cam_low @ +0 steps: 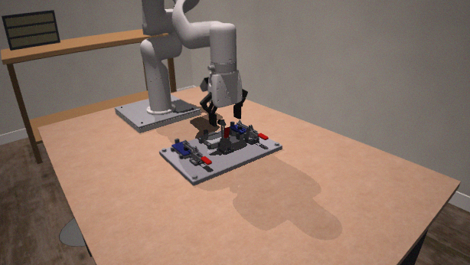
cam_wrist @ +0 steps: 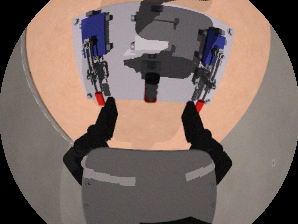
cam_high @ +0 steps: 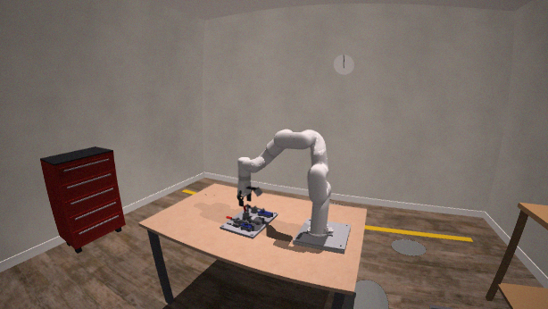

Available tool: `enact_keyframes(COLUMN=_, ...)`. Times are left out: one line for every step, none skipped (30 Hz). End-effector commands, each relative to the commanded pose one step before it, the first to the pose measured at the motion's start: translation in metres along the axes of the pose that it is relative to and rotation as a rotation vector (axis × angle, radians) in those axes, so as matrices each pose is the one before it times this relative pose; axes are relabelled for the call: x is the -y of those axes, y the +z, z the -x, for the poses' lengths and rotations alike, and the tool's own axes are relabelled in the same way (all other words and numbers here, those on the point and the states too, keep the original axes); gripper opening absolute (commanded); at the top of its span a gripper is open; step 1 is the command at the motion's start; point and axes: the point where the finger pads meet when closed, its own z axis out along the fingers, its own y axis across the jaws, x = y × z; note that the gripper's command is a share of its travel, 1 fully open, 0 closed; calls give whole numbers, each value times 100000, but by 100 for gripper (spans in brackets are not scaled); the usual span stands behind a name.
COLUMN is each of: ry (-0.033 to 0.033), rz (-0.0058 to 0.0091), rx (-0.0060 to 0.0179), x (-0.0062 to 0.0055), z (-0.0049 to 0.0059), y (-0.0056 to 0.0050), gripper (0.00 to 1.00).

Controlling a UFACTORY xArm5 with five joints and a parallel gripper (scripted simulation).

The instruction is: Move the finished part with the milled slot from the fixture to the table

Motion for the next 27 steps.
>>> enact_keyframes(ry=0, rz=17, rx=412, x=-6, z=131, y=123, gripper=100)
enact_keyframes(ry=0, rz=0, rx=0, x=0, z=0, y=41, gripper=100)
enact_keyframes(ry=0, rz=0, rx=0, x=0, z=0, y=33, gripper=100)
enact_keyframes(ry=0, rz=0, rx=0, x=0, z=0, y=24, gripper=100)
enact_keyframes(ry=0, rz=0, rx=0, x=0, z=0, y=0, gripper=100)
enact_keyframes(ry=0, rz=0, rx=0, x=0, z=0, y=0, gripper=100)
enact_keyframes(ry=0, rz=0, rx=0, x=0, z=0, y=16, gripper=100)
enact_keyframes(ry=0, rz=0, rx=0, x=0, z=0, y=9, gripper=100)
enact_keyframes(ry=0, rz=0, rx=0, x=0, z=0, y=4, gripper=100)
enact_keyframes(ry=0, rz=0, rx=0, x=0, z=0, y=1, gripper=100)
enact_keyframes(ry=0, rz=0, rx=0, x=0, z=-1, y=0, gripper=100)
enact_keyframes(ry=0, rz=0, rx=0, x=0, z=-6, y=0, gripper=100)
enact_keyframes(ry=0, rz=0, rx=0, x=0, z=-15, y=0, gripper=100)
enact_keyframes(ry=0, rz=0, rx=0, x=0, z=-27, y=0, gripper=100)
enact_keyframes(ry=0, rz=0, rx=0, x=0, z=-43, y=0, gripper=100)
enact_keyframes(ry=0, rz=0, rx=0, x=0, z=-60, y=0, gripper=100)
enact_keyframes(ry=0, rz=0, rx=0, x=0, z=-80, y=0, gripper=100)
enact_keyframes(ry=0, rz=0, rx=0, x=0, z=-101, y=0, gripper=100)
enact_keyframes(ry=0, rz=0, rx=0, x=0, z=-123, y=0, gripper=100)
enact_keyframes(ry=0, rz=0, rx=0, x=0, z=-146, y=0, gripper=100)
enact_keyframes(ry=0, rz=0, rx=0, x=0, z=-169, y=0, gripper=100)
enact_keyframes(ry=0, rz=0, rx=0, x=0, z=0, y=0, gripper=100)
enact_keyframes(ry=0, rz=0, rx=0, x=0, z=0, y=0, gripper=100)
enact_keyframes(ry=0, rz=0, rx=0, x=0, z=-192, y=1, gripper=100)
enact_keyframes(ry=0, rz=0, rx=0, x=0, z=-214, y=-1, gripper=100)
enact_keyframes(ry=0, rz=0, rx=0, x=0, z=-235, y=0, gripper=100)
enact_keyframes(ry=0, rz=0, rx=0, x=0, z=-256, y=0, gripper=100)
